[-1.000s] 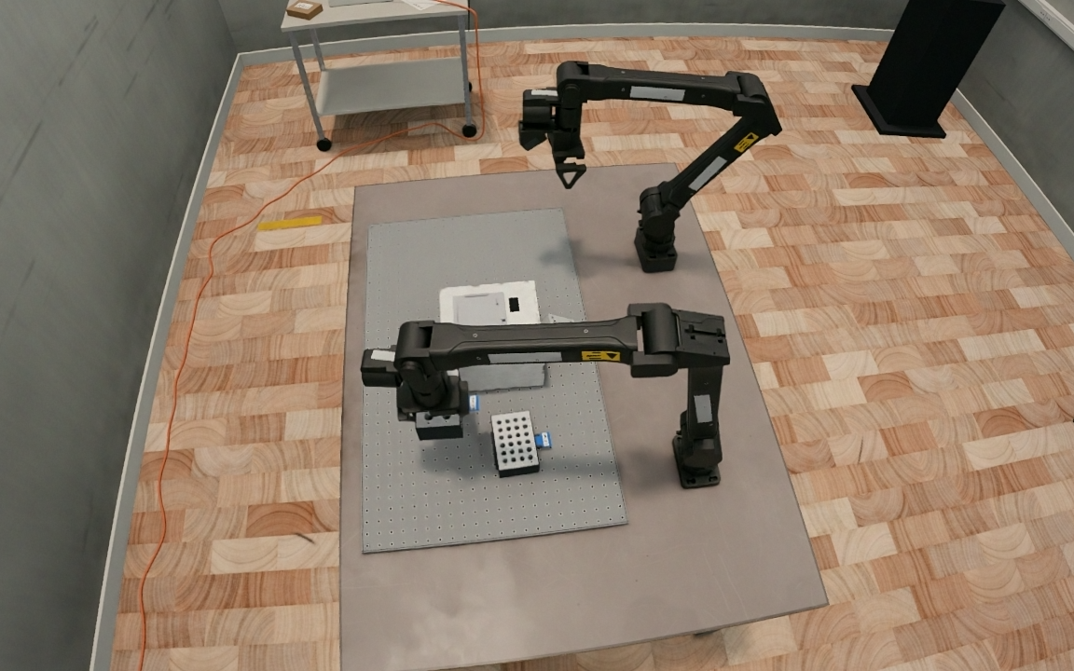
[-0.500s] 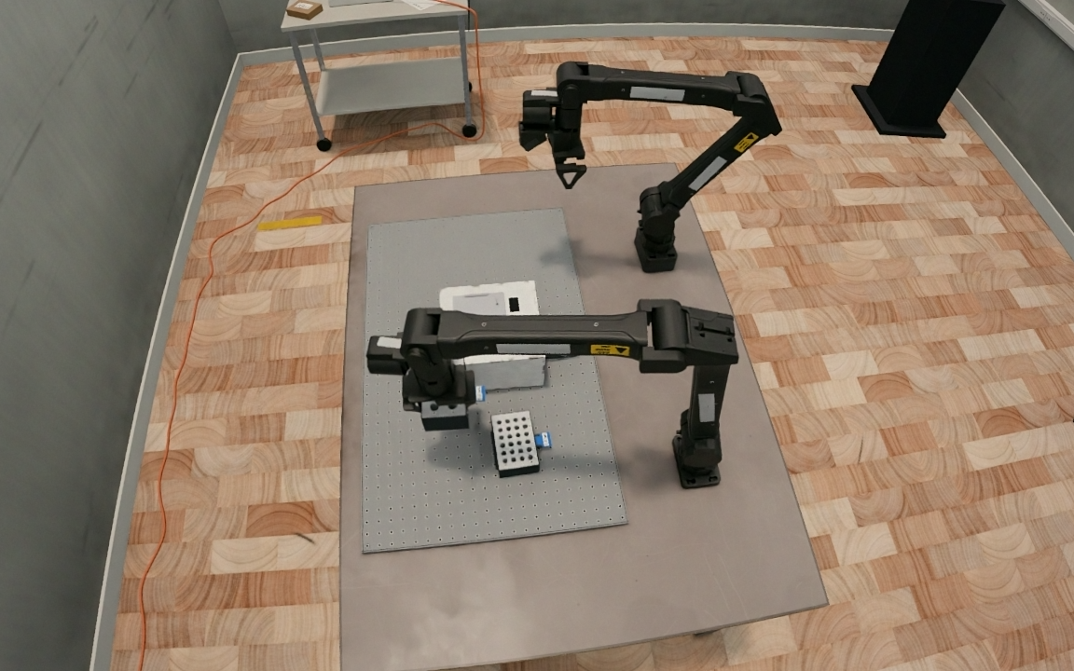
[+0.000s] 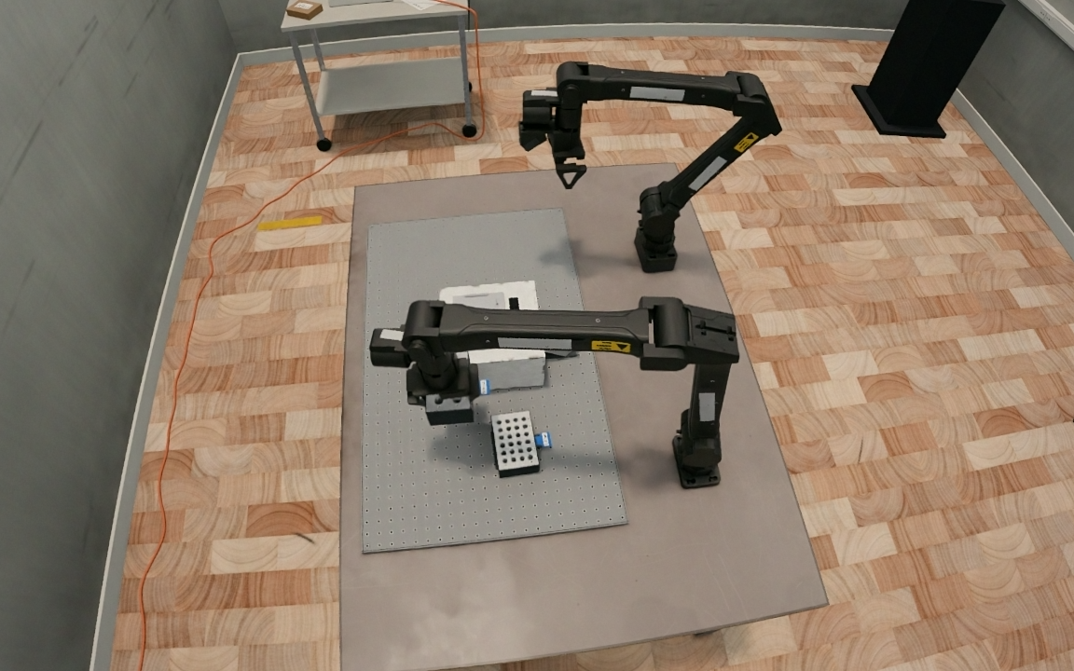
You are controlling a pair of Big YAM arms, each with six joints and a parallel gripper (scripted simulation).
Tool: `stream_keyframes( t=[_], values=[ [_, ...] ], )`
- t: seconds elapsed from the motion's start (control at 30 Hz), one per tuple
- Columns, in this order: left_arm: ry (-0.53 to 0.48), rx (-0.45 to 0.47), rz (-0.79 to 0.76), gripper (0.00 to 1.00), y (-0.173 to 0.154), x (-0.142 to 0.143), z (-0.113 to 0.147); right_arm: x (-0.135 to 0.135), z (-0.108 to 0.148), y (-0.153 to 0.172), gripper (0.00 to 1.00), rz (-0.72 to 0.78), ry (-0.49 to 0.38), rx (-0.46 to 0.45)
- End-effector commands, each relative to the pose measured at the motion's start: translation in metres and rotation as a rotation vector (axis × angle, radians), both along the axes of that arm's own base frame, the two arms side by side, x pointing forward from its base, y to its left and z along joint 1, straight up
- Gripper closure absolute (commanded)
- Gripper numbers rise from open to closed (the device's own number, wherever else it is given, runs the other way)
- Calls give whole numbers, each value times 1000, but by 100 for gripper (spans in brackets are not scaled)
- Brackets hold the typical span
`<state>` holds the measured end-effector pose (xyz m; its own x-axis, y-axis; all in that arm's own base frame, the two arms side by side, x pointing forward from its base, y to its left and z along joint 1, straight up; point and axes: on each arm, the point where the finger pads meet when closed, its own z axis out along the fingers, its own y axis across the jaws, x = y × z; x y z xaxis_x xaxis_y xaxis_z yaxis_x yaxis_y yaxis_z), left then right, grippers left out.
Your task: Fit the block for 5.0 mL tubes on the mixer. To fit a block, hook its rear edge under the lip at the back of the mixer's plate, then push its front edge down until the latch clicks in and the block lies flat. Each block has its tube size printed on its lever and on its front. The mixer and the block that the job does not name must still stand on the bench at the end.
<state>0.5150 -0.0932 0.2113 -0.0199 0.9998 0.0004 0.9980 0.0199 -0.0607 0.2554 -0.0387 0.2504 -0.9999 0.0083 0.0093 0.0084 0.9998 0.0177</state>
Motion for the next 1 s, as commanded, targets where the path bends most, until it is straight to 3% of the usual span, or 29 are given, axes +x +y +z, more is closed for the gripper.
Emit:
stream_keyframes(
  t=[0.0, 0.2, 0.5, 0.97],
  values=[
    [-154, -36, -6, 100, -14, 17, 77, 16, 18, -2, 0, -8, -51, -10],
    [-165, -34, -2, 100, 2, 28, 69, 16, 20, -2, 0, -8, -55, -10],
    [-139, -30, 9, 100, -5, 29, 58, 10, 9, -1, 0, -7, -24, -5],
    [-157, -35, -26, 100, -12, 19, 74, 2, -3, 1, 0, -7, 6, 0]
  ],
)
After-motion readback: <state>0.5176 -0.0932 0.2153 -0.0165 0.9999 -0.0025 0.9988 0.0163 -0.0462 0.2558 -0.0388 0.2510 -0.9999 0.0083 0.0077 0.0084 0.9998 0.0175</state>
